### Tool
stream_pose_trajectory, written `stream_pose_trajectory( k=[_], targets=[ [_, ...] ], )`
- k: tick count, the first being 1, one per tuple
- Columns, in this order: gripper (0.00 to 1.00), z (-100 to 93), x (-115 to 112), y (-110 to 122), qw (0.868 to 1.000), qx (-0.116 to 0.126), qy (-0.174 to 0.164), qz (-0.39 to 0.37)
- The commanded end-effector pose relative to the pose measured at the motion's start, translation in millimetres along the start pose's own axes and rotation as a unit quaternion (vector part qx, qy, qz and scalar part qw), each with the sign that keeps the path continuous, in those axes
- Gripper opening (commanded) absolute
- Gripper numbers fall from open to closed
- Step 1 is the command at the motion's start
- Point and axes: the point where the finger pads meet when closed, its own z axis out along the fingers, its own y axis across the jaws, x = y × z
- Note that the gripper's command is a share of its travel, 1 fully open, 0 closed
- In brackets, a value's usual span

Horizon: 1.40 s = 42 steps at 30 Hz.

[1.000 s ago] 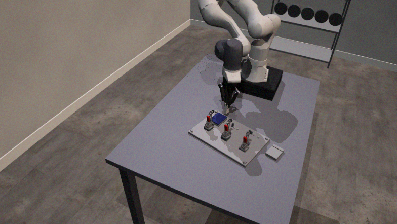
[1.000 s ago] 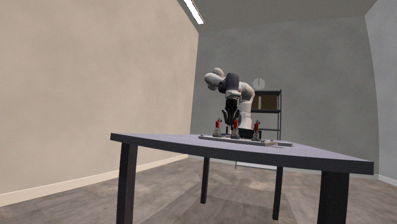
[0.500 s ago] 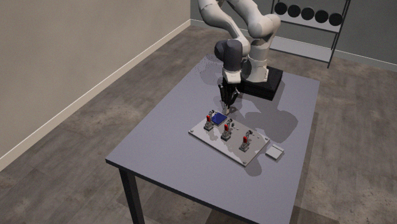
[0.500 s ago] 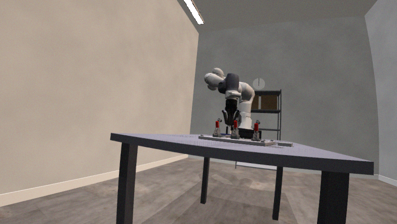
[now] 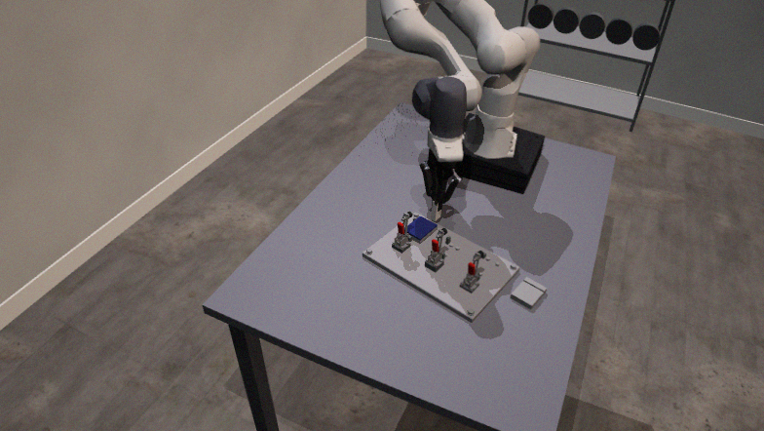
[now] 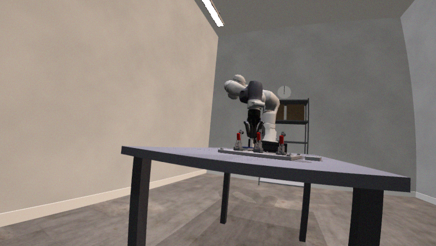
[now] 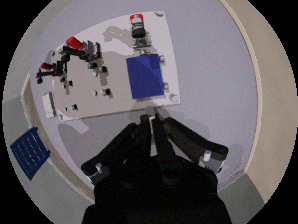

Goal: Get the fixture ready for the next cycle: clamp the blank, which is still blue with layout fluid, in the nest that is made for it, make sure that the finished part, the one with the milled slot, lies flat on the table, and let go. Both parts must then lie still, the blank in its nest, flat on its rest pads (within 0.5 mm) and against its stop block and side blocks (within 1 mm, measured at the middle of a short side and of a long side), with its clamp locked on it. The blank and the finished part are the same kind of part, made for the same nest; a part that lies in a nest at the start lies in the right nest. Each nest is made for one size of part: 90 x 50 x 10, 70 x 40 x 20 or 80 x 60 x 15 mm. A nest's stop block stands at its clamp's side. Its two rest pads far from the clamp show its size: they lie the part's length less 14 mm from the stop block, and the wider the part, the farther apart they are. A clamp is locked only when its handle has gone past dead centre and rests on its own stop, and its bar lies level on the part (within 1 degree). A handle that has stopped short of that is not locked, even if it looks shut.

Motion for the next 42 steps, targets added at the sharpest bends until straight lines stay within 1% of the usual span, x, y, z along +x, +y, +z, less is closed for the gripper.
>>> stream_pose_trajectory(
  k=[1,42],
  targets=[
    [0.00,0.1,1.7,-0.7,1.000,0.001,0.002,0.003],
    [0.00,0.0,10.8,-0.6,1.000,0.001,0.002,0.003]
  ],
)
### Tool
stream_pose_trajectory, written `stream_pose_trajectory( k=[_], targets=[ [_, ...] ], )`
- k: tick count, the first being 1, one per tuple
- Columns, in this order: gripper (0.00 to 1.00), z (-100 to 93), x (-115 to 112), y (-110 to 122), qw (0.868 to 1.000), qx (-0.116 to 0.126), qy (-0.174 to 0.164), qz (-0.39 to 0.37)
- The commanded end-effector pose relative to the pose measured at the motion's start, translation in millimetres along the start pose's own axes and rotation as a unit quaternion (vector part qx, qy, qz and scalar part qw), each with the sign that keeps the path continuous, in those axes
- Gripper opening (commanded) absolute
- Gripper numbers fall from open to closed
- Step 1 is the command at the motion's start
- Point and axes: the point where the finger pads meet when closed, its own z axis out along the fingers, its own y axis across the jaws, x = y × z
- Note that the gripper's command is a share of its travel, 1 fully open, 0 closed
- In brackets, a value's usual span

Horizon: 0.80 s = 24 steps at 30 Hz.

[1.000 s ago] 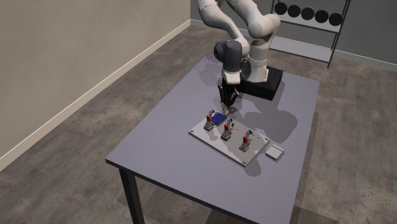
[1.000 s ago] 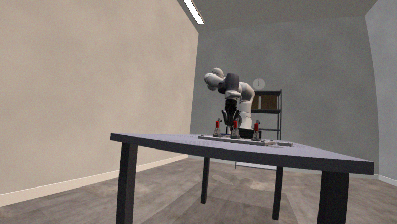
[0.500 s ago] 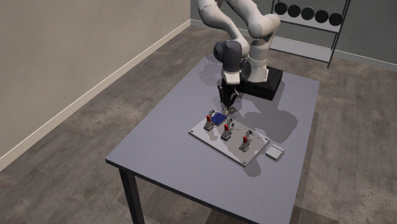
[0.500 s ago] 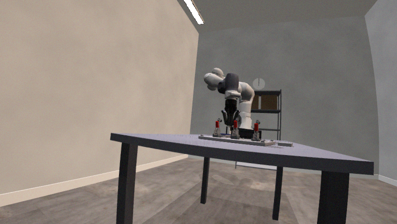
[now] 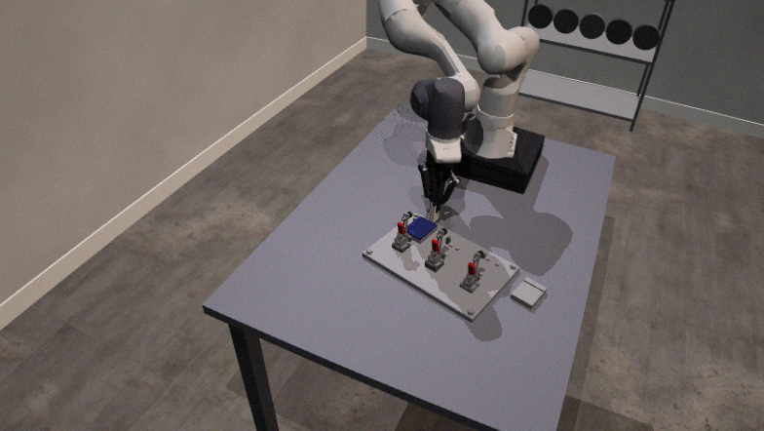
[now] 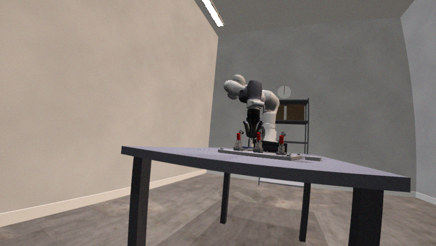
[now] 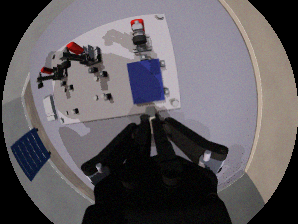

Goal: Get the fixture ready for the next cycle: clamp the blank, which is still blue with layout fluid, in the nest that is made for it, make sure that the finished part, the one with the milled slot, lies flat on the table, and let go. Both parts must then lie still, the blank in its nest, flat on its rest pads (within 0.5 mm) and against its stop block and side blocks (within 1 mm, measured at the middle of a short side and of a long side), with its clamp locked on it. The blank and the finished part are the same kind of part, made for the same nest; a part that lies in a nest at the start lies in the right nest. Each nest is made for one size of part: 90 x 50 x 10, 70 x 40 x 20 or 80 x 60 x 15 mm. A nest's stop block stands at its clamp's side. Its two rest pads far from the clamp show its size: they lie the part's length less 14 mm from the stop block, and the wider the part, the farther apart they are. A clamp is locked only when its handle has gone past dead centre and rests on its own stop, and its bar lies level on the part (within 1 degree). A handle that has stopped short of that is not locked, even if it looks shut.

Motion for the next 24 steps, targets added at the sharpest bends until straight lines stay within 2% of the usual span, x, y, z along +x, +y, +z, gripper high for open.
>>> stream_pose_trajectory(
  k=[1,24],
  targets=[
    [0.00,0.4,1.7,-0.4,1.000,0.001,-0.001,0.001],
    [0.00,0.4,7.7,-0.3,1.000,0.001,-0.001,0.001]
  ],
)
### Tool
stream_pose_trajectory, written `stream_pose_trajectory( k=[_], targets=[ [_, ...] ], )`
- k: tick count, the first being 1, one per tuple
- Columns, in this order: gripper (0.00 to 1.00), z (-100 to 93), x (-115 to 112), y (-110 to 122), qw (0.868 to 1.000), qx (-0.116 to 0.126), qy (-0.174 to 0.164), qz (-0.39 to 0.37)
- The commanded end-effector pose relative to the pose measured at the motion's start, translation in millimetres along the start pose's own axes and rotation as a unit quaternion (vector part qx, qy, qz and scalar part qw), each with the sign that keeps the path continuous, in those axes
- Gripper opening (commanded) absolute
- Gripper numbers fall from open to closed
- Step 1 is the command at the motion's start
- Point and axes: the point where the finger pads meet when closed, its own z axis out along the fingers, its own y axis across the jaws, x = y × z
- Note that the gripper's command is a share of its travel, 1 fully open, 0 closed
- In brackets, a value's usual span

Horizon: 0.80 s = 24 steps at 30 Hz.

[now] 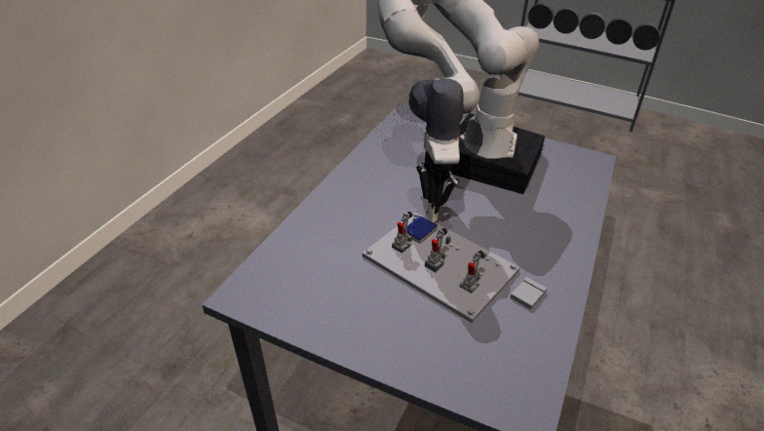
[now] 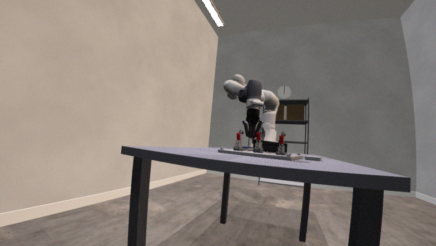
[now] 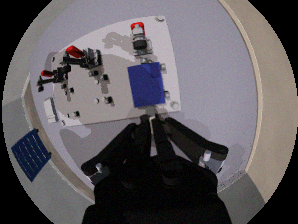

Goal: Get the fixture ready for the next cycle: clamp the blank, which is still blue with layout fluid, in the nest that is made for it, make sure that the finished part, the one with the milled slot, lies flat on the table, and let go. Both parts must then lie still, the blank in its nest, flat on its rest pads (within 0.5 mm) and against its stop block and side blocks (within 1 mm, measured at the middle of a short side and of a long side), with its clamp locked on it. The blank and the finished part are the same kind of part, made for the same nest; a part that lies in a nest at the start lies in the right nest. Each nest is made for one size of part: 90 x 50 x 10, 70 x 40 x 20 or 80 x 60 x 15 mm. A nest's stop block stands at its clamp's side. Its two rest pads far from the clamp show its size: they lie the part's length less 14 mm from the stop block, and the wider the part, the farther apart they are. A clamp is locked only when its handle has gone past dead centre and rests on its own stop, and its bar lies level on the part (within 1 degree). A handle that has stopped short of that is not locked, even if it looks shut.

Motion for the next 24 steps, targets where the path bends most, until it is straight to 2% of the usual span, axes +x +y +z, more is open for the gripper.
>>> stream_pose_trajectory(
  k=[1,24],
  targets=[
    [0.00,0.5,0.9,-0.1,1.000,0.000,-0.002,-0.001],
    [0.00,0.5,4.9,-0.1,1.000,0.000,-0.002,-0.001]
  ],
)
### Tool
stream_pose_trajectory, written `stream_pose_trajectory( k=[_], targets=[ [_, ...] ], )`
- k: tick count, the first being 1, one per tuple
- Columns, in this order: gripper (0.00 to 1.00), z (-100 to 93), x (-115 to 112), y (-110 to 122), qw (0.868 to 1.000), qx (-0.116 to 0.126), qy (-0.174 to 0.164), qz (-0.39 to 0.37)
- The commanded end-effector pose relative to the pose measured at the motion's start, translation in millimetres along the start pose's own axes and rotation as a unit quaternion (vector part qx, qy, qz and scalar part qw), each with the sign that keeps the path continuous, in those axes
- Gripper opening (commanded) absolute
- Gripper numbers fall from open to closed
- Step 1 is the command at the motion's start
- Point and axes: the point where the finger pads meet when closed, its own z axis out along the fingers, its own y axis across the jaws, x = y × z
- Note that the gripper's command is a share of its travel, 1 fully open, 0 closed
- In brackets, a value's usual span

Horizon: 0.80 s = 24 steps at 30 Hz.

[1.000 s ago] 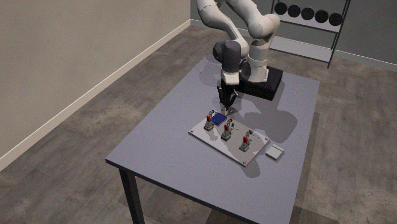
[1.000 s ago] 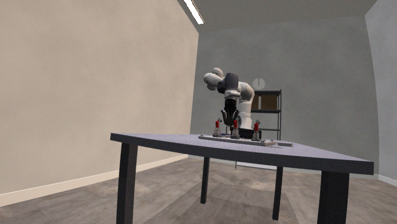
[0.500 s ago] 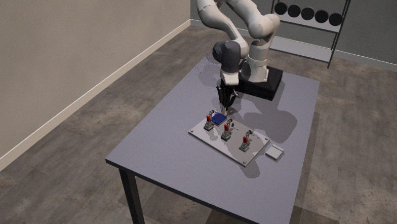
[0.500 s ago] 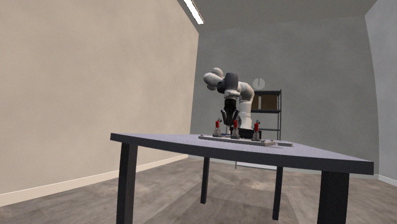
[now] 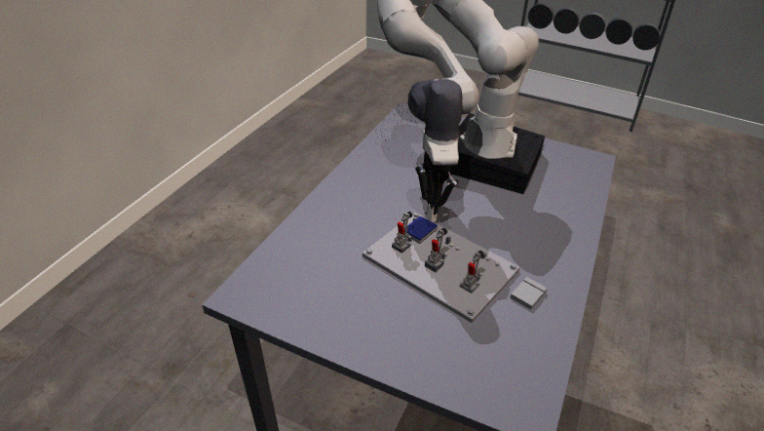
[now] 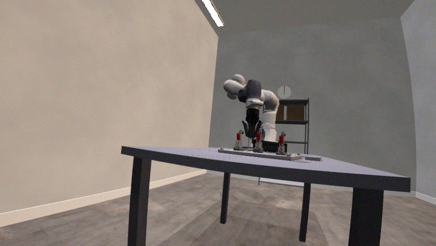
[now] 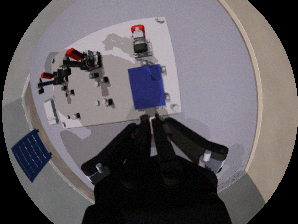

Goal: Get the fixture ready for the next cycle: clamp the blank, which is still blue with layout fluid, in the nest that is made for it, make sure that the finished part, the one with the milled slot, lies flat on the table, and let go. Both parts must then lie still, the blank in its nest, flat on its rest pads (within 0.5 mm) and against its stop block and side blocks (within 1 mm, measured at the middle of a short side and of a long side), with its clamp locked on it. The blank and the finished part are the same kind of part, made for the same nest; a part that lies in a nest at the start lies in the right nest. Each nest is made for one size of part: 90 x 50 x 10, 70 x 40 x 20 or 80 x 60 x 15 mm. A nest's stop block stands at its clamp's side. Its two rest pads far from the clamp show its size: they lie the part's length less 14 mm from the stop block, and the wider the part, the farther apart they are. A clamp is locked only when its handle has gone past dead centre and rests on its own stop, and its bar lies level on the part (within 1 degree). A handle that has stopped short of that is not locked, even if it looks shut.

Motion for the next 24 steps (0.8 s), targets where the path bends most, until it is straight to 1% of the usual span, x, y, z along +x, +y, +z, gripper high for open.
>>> stream_pose_trajectory(
  k=[1,24],
  targets=[
    [0.00,0.5,0.1,0.1,1.000,0.000,-0.002,-0.002],
    [0.00,0.5,2.3,0.1,1.000,0.000,-0.002,-0.002]
  ],
)
